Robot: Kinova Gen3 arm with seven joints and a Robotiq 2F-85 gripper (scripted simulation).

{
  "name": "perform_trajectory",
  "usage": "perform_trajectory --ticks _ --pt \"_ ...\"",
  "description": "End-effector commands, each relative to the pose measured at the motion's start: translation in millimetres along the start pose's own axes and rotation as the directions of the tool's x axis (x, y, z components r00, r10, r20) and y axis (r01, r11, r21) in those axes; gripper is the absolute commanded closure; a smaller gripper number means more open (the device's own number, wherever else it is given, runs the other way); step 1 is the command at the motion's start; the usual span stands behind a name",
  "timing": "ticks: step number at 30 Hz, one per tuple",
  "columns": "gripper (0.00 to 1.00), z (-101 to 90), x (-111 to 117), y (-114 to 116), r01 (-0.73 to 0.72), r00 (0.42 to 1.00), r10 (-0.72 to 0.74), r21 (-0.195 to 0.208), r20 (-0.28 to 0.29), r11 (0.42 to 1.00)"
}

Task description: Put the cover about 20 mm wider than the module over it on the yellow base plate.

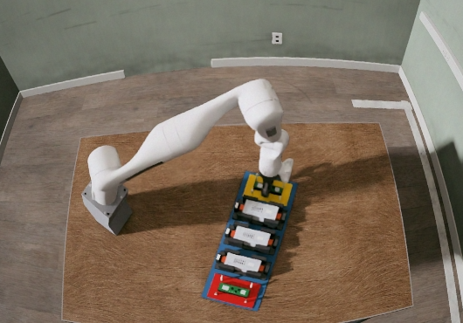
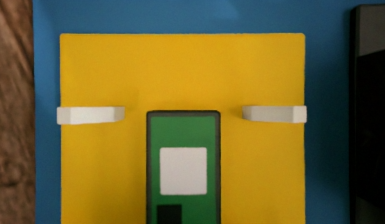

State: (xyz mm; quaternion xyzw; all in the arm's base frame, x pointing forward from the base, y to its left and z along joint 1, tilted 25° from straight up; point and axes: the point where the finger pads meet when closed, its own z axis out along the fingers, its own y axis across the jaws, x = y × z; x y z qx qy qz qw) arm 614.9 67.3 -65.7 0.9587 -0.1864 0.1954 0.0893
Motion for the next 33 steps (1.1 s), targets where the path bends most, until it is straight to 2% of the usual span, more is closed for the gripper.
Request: perform_trajectory --ticks 1,26,33 --pt "0.00 -0.9 1 -1 0.000 1.000 0.000 0.001 -0.001 1.000" --pt "0.00 -0.9 1 -1 0.000 1.000 0.000 0.001 -0.001 1.000" --pt "0.00 -42.9 1 -1 0.000 1.000 0.000 0.001 -0.001 1.000"
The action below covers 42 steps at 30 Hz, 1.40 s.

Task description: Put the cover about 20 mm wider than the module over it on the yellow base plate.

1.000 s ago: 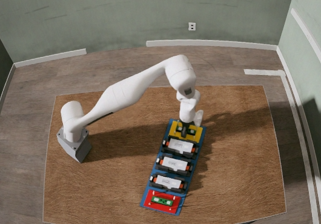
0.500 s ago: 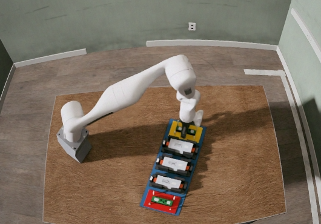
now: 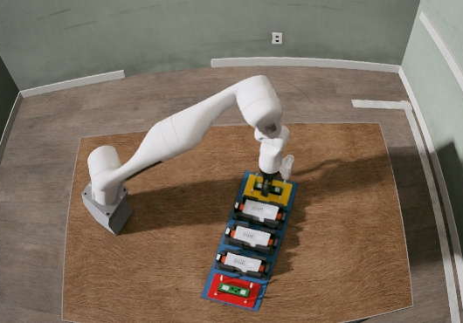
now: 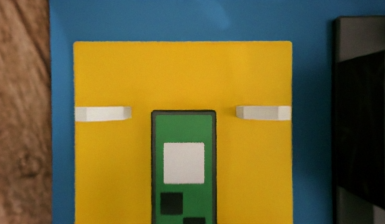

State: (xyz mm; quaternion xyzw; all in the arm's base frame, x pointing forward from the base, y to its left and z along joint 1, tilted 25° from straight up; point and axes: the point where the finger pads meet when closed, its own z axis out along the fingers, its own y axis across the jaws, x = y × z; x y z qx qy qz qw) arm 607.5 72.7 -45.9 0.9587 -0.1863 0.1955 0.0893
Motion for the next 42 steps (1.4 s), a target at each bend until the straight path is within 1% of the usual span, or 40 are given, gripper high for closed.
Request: perform_trajectory --ticks 1,3,10,20,42 --pt "0.00 -27.1 1 -1 0.000 1.000 0.000 0.001 -0.001 1.000" --pt "0.00 -39.1 1 -1 0.000 1.000 0.000 0.001 -0.001 1.000" --pt "0.00 -39.1 1 -1 0.000 1.000 0.000 0.001 -0.001 1.000" --pt "0.00 -98.3 0 -1 0.000 1.000 0.000 0.001 -0.001 1.000" --pt "0.00 -94.3 0 -1 0.000 1.000 0.000 0.001 -0.001 1.000"
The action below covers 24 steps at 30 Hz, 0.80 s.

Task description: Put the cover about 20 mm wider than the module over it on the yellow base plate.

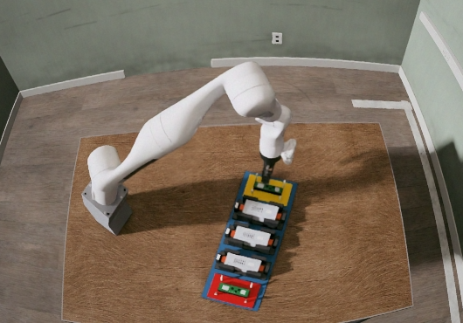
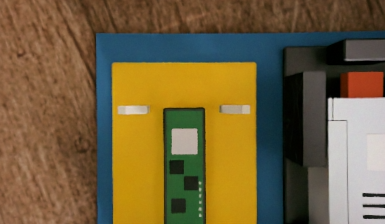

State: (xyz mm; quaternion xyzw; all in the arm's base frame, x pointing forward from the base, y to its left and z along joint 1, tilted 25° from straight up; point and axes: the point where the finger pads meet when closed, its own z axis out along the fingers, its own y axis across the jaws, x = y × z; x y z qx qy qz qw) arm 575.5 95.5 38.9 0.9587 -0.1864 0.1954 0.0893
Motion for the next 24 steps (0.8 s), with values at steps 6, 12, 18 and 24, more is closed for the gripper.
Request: perform_trajectory --ticks 6,12,18,24 --pt "0.00 1.6 0.6 -0.6 0.000 1.000 0.000 0.002 -0.001 1.000" --pt "0.00 5.3 0.6 -0.6 0.000 1.000 0.000 0.002 -0.001 1.000" --pt "0.00 5.3 0.6 -0.6 0.000 1.000 0.000 0.002 -0.001 1.000" --pt "0.00 6.8 0.6 -0.6 0.000 1.000 0.000 0.002 -0.001 1.000"
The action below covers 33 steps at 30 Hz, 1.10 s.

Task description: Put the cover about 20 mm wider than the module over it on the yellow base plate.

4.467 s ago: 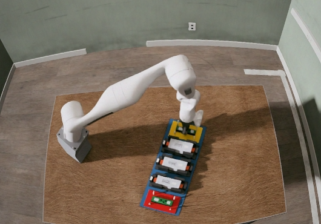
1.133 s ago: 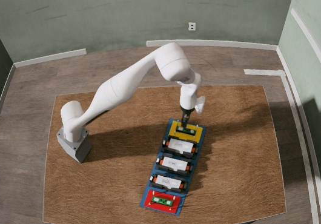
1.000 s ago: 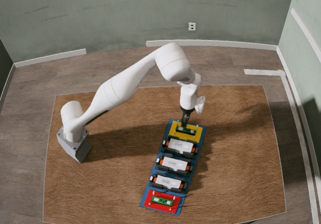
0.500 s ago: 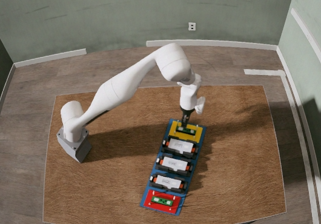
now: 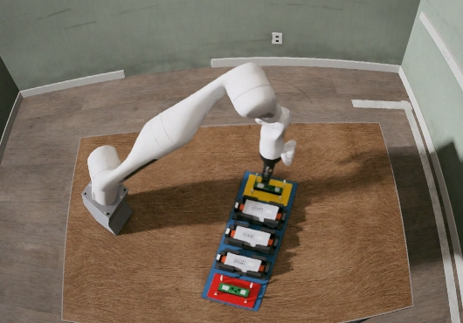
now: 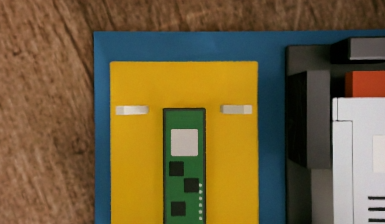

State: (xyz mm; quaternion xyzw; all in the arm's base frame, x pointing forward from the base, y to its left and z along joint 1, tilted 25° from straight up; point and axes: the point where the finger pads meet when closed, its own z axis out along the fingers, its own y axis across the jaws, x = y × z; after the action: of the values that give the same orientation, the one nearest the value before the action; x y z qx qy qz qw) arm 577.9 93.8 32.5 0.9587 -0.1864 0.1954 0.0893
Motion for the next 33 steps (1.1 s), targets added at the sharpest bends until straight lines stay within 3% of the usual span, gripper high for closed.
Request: perform_trajectory --ticks 1,29,33 --pt "0.00 0.1 1 -1 0.000 1.000 0.000 0.002 -0.001 1.000" --pt "0.00 1.4 1 -1 0.000 1.000 0.000 0.002 -0.001 1.000" --pt "0.00 2.1 1 23 0.000 1.000 0.000 0.002 -0.001 1.000"
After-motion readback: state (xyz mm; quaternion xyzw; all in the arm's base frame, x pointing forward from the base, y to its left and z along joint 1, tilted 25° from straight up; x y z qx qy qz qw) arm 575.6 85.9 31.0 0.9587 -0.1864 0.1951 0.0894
